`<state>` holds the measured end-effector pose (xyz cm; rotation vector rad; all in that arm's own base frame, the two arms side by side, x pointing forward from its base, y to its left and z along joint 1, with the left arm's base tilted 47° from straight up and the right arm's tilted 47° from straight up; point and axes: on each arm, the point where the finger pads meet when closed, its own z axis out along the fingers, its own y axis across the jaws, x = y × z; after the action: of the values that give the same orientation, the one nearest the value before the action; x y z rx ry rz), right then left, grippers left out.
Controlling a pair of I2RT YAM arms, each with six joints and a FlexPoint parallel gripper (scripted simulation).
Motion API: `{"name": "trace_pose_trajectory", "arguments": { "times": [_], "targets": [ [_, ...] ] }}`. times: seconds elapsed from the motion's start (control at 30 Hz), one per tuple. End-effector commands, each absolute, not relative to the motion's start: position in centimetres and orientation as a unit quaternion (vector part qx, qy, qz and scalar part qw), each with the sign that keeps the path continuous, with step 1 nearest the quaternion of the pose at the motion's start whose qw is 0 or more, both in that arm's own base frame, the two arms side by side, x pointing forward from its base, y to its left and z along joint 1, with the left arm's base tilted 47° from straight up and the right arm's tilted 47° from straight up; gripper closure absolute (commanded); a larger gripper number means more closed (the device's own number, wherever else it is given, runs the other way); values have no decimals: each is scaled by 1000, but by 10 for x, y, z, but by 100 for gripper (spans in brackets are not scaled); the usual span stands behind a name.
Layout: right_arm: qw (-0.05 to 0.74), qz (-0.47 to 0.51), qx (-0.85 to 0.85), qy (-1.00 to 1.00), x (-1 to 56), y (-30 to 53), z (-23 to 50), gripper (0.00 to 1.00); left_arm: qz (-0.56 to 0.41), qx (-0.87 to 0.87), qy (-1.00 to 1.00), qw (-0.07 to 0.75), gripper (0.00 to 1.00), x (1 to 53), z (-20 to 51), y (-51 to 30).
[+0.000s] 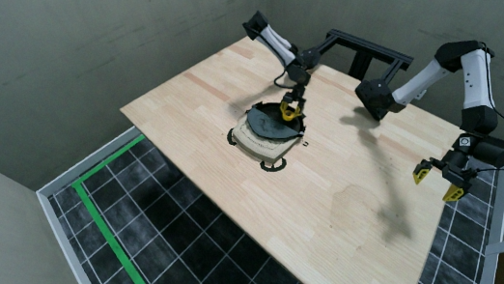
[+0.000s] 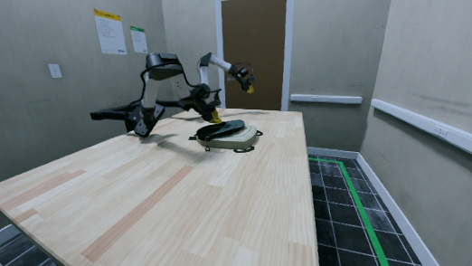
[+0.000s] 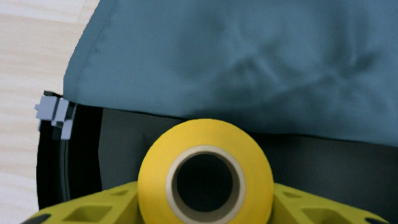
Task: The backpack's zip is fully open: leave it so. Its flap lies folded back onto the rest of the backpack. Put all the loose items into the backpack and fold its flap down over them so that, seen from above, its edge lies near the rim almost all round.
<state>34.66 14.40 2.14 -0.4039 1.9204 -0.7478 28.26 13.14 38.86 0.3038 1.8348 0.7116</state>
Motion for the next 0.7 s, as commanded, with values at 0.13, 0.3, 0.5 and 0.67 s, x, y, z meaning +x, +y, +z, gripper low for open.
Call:
{"name": "trace_pose_trajectory", "arguments": {
  "times": [0.13,0.3,0.5,0.67],
  "targets": [
    [489,-312,-181,794,348,139,13,55,304,130,768,549,10,281,394,129],
    [489,-312,-181,794,352,133,6,55,304,130,768,549,10,281,394,129],
    [490,-312,-181,794,356,127,0,55,304,130,768,549,10,281,394,129],
    [489,-312,-181,794,359,122,-6,55,304,130,768,549,10,281,394,129]
  ]
}}
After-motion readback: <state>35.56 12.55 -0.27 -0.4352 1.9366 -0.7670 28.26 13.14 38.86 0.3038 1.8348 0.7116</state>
